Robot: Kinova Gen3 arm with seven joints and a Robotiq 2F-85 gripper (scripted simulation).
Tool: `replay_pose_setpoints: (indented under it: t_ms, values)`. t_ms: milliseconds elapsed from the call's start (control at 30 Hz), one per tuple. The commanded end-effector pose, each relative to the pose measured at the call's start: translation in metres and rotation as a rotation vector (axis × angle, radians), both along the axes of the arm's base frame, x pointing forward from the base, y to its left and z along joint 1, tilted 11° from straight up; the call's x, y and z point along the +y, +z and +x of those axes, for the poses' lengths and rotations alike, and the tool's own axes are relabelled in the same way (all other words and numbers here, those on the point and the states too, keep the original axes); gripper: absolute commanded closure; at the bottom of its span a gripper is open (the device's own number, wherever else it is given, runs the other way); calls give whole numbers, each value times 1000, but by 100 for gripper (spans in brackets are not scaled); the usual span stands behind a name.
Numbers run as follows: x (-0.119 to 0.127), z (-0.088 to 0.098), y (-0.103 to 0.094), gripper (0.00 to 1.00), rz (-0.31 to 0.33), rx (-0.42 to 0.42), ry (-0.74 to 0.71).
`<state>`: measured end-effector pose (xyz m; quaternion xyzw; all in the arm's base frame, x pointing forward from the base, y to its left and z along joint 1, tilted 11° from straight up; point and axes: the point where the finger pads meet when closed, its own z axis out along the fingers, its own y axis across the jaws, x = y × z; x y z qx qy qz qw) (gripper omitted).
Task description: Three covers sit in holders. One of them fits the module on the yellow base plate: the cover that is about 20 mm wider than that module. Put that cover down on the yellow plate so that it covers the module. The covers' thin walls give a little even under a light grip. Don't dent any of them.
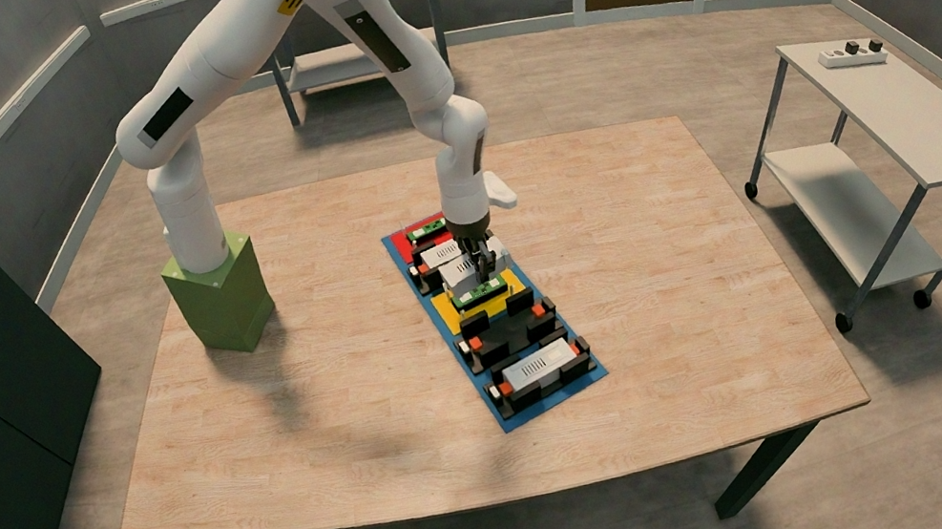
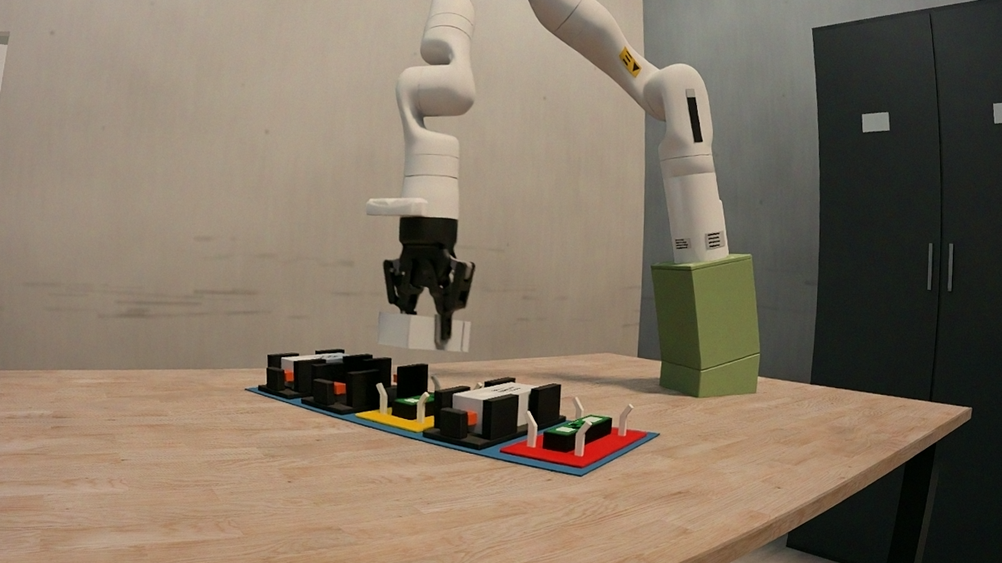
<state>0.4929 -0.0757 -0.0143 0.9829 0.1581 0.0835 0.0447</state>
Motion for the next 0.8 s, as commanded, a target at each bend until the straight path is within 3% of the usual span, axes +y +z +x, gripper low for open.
replay_pose_setpoints:
  t_ms: [0,767]
  values:
    - [12,-2,-8,100,-7,-9,-2]
    - [11,2,-22,100,-6,-9,-2]
